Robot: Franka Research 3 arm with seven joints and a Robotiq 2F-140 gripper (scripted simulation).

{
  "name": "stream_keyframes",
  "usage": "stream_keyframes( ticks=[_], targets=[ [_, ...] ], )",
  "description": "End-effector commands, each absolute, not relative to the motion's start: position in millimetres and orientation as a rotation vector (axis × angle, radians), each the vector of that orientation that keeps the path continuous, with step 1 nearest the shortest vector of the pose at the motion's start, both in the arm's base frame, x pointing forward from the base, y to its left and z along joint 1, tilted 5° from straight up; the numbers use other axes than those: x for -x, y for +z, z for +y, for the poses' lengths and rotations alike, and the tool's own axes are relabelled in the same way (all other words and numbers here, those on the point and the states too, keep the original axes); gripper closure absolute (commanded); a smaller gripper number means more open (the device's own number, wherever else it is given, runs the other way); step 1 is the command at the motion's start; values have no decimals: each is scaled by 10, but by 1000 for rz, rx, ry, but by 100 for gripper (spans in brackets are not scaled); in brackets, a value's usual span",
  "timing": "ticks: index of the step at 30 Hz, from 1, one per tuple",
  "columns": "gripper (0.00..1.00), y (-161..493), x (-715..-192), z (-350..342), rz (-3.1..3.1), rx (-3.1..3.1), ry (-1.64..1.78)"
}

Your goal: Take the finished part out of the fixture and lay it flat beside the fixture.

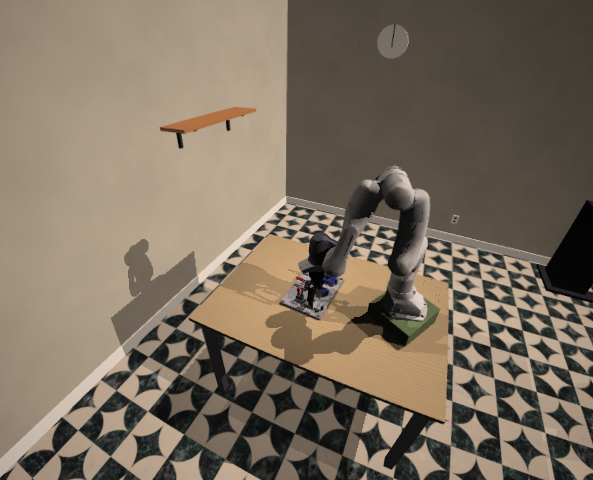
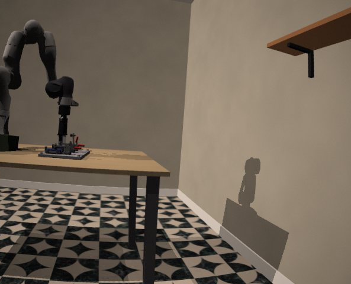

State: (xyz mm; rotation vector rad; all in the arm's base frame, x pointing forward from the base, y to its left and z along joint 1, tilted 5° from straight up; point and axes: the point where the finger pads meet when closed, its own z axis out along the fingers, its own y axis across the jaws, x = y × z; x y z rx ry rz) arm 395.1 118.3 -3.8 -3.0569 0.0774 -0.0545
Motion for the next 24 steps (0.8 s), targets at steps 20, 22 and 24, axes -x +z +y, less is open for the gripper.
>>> stream_keyframes(
  ticks=[20,22,24],
  targets=[
    [42,-90,-3988,1193,102,3057,-68],
    [42,-90,-3988,1193,102,3057,-68],
    [42,-90,-3988,1193,102,3057,-68]
  ],
)
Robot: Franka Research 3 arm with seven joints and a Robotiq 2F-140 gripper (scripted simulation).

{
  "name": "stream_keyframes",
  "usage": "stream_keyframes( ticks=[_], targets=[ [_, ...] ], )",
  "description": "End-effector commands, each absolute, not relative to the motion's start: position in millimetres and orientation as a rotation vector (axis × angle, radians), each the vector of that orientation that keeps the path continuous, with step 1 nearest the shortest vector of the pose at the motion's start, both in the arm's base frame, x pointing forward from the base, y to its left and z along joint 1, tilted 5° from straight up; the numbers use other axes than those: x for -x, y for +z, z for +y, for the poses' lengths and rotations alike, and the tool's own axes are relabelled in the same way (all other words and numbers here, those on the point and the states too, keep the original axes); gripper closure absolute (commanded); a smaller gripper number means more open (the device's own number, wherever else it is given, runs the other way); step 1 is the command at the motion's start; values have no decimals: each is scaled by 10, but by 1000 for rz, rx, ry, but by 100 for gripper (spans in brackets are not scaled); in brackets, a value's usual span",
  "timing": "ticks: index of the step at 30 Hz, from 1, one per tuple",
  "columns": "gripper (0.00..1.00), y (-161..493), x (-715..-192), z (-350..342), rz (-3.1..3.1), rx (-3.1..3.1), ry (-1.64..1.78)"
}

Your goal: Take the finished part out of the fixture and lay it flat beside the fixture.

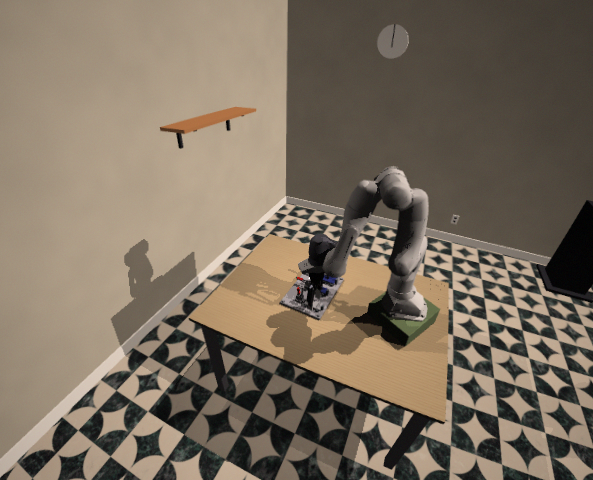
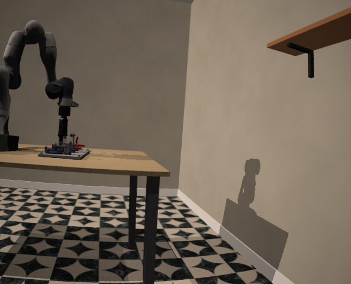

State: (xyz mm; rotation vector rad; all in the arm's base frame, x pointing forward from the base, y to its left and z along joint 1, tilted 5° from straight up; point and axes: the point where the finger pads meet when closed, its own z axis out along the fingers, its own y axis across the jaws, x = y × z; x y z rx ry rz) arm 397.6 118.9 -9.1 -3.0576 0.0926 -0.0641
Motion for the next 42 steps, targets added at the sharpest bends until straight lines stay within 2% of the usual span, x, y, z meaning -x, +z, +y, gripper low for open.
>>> stream_keyframes(
  ticks=[1,25,26,42],
  targets=[
    [42,-90,-3988,1193,102,3057,-68],
    [42,-90,-3988,1193,102,3057,-68],
    [100,-90,-3988,1193,102,3057,-68],
    [100,-90,-3988,1193,102,3057,-68]
  ],
)
